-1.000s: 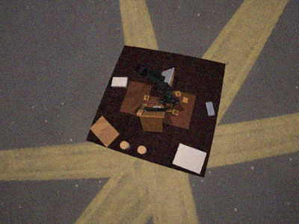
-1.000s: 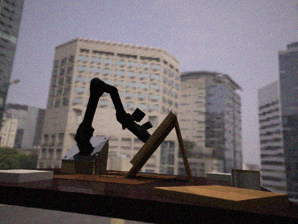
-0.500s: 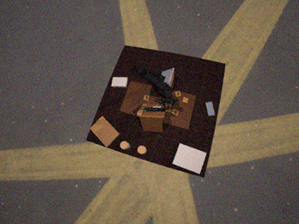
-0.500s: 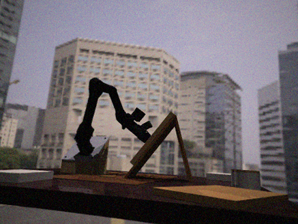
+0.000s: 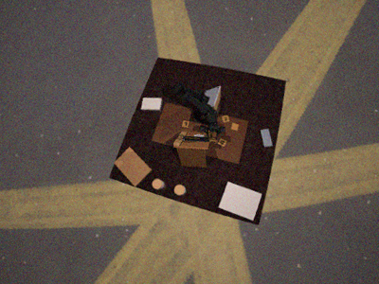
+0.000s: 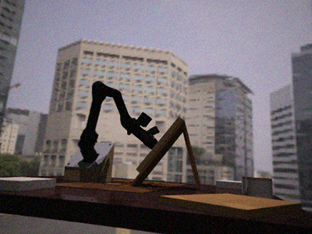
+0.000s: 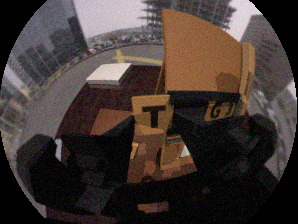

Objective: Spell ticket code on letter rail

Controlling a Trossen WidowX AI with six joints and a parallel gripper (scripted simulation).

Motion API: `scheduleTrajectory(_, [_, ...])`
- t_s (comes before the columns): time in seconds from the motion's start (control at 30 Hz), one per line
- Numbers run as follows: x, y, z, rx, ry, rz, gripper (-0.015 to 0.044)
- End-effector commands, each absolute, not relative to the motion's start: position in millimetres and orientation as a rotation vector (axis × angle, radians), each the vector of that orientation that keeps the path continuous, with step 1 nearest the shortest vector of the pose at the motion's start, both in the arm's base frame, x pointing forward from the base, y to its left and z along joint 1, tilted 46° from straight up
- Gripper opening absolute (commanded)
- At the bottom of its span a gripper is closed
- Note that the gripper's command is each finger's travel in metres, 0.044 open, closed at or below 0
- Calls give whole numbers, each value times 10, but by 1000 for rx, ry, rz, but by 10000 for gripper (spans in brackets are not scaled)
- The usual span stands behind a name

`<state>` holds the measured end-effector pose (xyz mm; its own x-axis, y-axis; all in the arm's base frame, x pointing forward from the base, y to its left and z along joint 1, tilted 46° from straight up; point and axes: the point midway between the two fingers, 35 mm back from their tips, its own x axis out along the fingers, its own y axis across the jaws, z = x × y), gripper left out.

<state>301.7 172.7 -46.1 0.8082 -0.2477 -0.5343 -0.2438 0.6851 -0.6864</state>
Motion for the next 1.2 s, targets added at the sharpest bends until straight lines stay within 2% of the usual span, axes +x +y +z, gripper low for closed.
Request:
scheduleTrajectory(0.0, [3017, 1703, -452, -835, 652, 2, 0])
scheduleTrajectory(1.17, [3064, 1582, -333, -837, 652, 1, 0])
